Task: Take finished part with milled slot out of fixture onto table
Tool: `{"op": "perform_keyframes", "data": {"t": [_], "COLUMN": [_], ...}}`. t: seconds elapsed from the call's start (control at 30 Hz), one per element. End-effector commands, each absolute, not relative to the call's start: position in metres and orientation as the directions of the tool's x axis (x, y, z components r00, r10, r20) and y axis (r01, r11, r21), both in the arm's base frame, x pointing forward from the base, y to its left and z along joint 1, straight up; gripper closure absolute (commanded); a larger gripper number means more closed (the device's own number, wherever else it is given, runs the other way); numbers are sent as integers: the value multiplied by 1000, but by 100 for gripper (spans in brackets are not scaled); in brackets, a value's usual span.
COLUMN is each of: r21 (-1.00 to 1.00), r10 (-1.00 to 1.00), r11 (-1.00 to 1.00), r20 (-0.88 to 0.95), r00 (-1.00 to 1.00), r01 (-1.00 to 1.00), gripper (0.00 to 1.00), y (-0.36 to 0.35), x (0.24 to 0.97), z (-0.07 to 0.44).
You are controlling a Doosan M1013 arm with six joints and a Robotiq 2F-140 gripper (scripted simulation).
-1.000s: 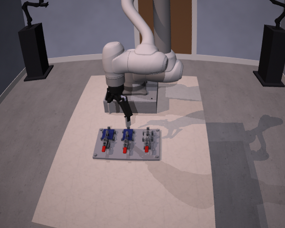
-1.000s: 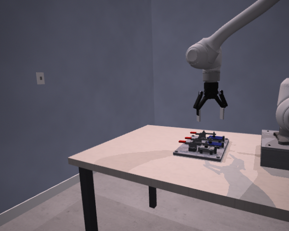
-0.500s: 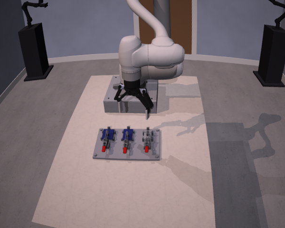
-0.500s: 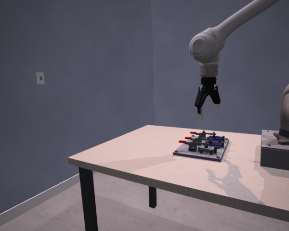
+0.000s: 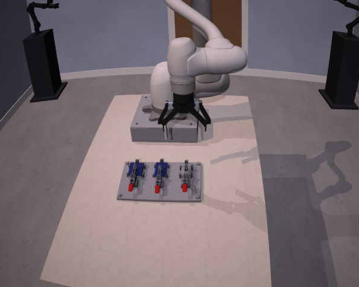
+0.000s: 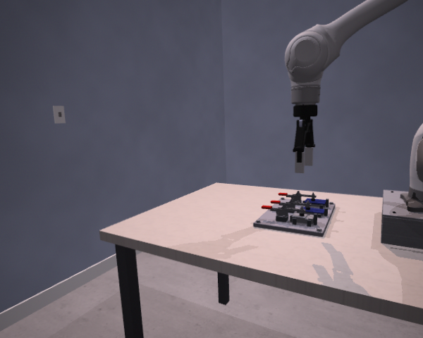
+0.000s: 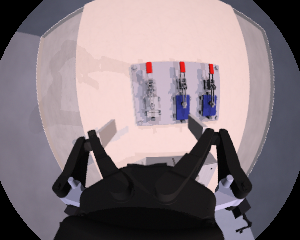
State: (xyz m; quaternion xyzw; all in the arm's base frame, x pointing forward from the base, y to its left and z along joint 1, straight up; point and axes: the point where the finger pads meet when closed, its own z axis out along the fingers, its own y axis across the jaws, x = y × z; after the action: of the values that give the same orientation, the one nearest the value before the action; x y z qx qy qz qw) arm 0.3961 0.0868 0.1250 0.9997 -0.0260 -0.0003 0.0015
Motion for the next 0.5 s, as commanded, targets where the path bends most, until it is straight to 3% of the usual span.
{"op": "perform_keyframes", "data": {"t": [0.0,0.07,0.1,0.47], "r21": [3,2,2,3], "r10": [-50,-50,-50,-50], "r11": [-999,-999,-999,-999], "r20": [-1,-1,-1,-1], "r00": [999,999,999,999], "r01": [-50,-50,-50,-50], "gripper": [0,0,100,100], "y": [87,87,87,87], "x": [396,396,396,396], "z": [125,125,125,125]}}
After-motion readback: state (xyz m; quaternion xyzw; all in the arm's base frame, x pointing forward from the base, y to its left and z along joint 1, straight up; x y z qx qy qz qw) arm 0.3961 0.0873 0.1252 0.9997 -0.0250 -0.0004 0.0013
